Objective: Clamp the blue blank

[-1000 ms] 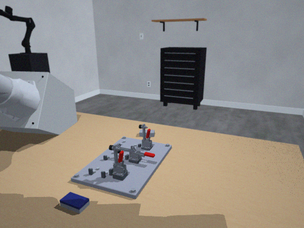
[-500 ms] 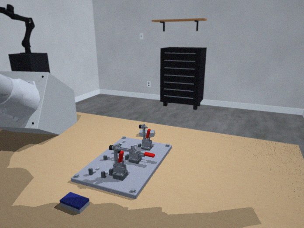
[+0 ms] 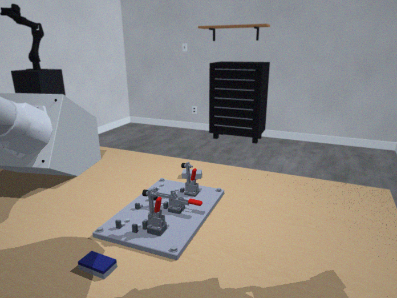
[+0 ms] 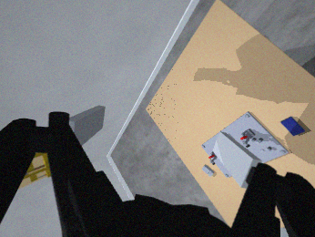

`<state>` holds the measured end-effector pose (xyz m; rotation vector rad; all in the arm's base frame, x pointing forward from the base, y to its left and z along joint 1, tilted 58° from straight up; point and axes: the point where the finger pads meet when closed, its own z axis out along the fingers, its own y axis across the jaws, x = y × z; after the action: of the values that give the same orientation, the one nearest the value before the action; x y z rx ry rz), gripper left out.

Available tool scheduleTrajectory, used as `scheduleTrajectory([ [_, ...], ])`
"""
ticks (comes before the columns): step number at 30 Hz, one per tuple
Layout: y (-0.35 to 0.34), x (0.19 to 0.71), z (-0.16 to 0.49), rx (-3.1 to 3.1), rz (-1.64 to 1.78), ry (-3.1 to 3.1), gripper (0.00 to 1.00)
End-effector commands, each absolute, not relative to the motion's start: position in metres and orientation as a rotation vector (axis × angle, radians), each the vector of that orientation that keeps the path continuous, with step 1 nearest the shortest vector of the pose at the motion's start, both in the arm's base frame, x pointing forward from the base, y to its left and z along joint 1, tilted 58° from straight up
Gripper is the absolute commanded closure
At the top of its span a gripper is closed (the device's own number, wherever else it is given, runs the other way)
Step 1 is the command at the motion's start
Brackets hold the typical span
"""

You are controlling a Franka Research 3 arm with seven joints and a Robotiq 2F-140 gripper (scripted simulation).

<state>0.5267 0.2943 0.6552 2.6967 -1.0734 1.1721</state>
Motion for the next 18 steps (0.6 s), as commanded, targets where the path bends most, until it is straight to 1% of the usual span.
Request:
scheduleTrajectory([
  [1, 0.295, 0.526, 0.647, 2.731, 1.119, -0.957, 0.00],
  [2, 0.259, 0.542, 0.614, 2.732, 0.972, -0.957, 0.00],
  [7, 0.259, 0.542, 0.614, 2.732, 0.972, -0.957, 0.00],
  [8, 0.222, 0.555, 0.582, 2.739, 0.825, -0.966, 0.00],
  [12, 0.222, 0.555, 0.582, 2.739, 0.825, -0.966, 0.00],
  [13, 0.185, 0.564, 0.552, 2.751, 0.680, -0.982, 0.00],
  [17, 0.185, 0.564, 0.552, 2.751, 0.680, -0.982, 0.00],
  [18, 0.148, 0.568, 0.524, 2.768, 0.539, -1.005, 0.00],
])
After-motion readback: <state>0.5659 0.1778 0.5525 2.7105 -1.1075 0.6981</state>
